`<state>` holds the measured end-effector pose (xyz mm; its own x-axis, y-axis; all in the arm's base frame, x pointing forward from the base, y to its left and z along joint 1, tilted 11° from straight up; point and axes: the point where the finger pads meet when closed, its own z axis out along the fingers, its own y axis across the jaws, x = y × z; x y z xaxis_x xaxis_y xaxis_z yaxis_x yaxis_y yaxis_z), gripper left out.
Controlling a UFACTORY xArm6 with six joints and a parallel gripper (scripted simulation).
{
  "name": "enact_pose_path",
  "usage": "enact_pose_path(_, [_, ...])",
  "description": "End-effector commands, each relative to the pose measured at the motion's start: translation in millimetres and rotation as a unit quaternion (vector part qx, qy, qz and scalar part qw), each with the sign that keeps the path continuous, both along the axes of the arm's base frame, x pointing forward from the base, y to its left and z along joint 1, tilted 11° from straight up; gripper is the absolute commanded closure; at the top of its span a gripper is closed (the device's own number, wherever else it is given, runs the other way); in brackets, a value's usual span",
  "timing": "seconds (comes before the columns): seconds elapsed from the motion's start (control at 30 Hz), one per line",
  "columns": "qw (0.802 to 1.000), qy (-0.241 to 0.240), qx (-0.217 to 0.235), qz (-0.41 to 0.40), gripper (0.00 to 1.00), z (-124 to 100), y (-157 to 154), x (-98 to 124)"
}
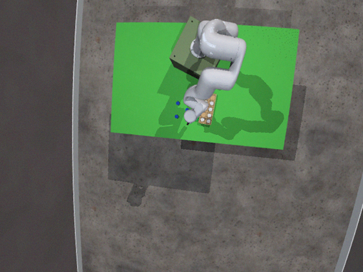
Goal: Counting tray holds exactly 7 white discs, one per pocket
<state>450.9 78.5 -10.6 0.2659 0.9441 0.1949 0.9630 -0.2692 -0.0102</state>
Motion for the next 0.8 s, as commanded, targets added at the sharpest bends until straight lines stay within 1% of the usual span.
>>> enact_pose_path(0.0, [0.998,-0.013,-0.003,0.067,0.53,-4.4,-14.0,-3.6])
enact_pose_path(0.07, [0.996,-0.016,-0.004,0.083,0.53,-6.5,-19.8,-5.4])
enact_pose_path(0.2, [0.996,-0.017,-0.004,0.086,0.53,-8.6,-20.4,-5.4])
enact_pose_path(0.27, [0.996,-0.017,-0.003,0.088,0.53,-17.6,-18.5,-4.4])
enact_pose_path(0.3, [0.996,-0.018,-0.002,0.089,0.53,-25.6,-16.9,-3.8])
enact_pose_path(0.37, [0.996,-0.018,-0.002,0.089,0.53,-25.6,-16.9,-3.8])
enact_pose_path(0.5, [0.996,-0.018,-0.003,0.092,0.53,-69.9,-9.9,-2.1])
enact_pose_path(0.6, [0.996,-0.018,-0.003,0.092,0.53,-96.0,-4.9,-1.0])
enact_pose_path(0.67, [0.996,-0.018,-0.004,0.092,0.53,-104.4,-3.7,-1.2])
enact_pose_path(0.77, [0.996,-0.018,-0.004,0.092,0.53,-106.0,-3.5,-1.3])
